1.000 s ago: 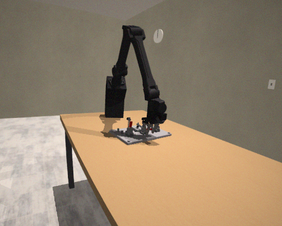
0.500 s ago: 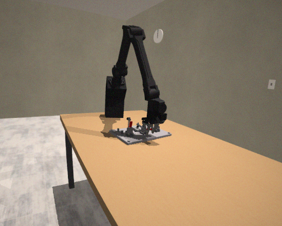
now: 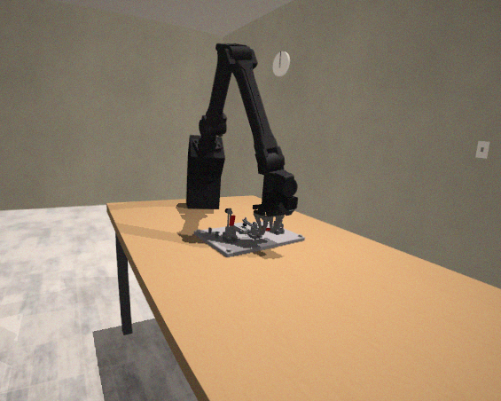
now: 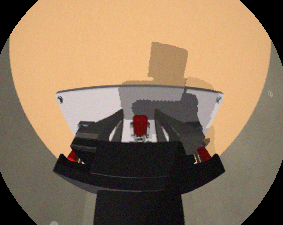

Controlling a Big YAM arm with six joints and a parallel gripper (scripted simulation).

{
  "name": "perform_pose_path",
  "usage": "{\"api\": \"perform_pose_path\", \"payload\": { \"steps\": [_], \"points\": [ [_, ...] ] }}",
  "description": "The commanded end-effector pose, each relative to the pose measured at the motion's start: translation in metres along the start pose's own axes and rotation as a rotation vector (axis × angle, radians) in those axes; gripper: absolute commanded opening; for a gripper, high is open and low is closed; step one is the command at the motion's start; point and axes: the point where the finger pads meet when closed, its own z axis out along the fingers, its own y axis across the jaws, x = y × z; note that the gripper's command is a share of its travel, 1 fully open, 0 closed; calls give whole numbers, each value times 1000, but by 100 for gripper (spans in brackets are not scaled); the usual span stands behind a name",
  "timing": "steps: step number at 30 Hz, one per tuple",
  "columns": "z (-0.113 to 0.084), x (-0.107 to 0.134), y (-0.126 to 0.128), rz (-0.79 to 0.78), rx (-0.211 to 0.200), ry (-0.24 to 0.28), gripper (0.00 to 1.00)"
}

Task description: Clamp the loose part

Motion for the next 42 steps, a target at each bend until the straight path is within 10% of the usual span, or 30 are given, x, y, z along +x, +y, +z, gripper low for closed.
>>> {"api": "perform_pose_path", "payload": {
  "steps": [1,12,42],
  "points": [
    [-30,-5,3,5,-4,-18,45],
    [-56,-4,3,4,-5,-18,45],
    [-51,0,-1,7,0,-3,45]
  ]
}}
